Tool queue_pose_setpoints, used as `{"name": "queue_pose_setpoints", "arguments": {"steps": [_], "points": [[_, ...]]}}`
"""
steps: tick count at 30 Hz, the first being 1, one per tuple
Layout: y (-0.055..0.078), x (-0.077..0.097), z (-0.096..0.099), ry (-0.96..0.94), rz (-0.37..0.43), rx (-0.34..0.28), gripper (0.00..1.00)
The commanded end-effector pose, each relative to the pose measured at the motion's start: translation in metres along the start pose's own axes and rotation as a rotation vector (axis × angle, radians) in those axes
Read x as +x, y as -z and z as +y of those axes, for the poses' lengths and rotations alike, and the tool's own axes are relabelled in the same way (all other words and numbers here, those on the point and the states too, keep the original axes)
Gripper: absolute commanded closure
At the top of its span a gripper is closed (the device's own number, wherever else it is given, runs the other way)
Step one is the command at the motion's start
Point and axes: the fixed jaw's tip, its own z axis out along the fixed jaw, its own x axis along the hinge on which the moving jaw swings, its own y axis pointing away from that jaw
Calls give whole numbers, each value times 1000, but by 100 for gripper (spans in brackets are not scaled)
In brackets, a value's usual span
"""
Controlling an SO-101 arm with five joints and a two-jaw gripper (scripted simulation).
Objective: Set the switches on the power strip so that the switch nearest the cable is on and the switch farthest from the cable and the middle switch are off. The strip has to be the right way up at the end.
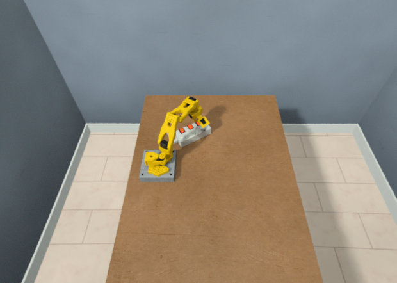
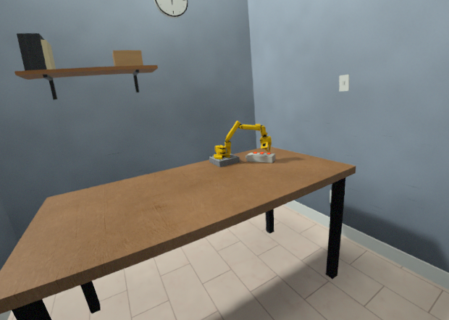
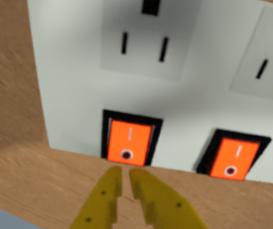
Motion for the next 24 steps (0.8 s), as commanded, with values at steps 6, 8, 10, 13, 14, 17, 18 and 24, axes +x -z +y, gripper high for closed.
{"name": "queue_pose_setpoints", "arguments": {"steps": [6, 8, 10, 13, 14, 17, 18, 24], "points": [[2, -2, 0, 2, 3, -8, 100], [2, -2, 0, 2, 3, -8, 100], [2, -2, 1, 2, 3, -8, 100], [2, -2, 1, 2, 3, -8, 100], [2, -2, 1, 2, 3, -8, 100], [3, -2, 1, 2, 3, -8, 100], [3, -1, 1, 2, 3, -8, 100], [3, -1, 1, 2, 3, -8, 100]]}}
